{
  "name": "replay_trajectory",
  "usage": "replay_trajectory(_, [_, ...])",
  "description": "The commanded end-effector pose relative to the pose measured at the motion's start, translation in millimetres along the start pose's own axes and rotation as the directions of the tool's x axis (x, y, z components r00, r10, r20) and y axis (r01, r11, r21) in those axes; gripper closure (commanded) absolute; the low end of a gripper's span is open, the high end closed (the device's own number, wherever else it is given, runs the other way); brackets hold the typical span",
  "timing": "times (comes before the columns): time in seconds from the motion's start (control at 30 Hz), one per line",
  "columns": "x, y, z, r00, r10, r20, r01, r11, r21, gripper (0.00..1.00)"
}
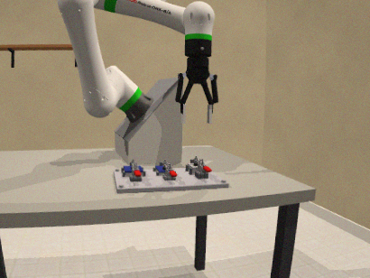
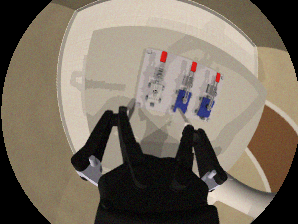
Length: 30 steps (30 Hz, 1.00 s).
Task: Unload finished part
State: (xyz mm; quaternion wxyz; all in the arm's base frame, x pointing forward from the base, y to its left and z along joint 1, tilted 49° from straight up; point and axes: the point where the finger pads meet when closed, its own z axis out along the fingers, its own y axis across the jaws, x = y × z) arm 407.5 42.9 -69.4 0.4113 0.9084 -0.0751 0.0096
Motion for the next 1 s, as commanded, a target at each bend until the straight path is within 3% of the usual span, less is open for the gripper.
replay_trajectory(0.0, [0.1, -0.1, -0.2, 1.0, 0.0, 0.0, 0.0, 1.0, 0.0, 0.42])
replay_trajectory(0.4, [0.1, -0.1, -0.2, 1.0, 0.0, 0.0, 0.0, 1.0, 0.0, 0.42])
replay_trajectory(0.43, [0.1, -0.1, -0.2, 1.0, 0.0, 0.0, 0.0, 1.0, 0.0, 0.72])
replay_trajectory(0.97, [0.1, -0.1, -0.2, 1.0, 0.0, 0.0, 0.0, 1.0, 0.0, 0.72])
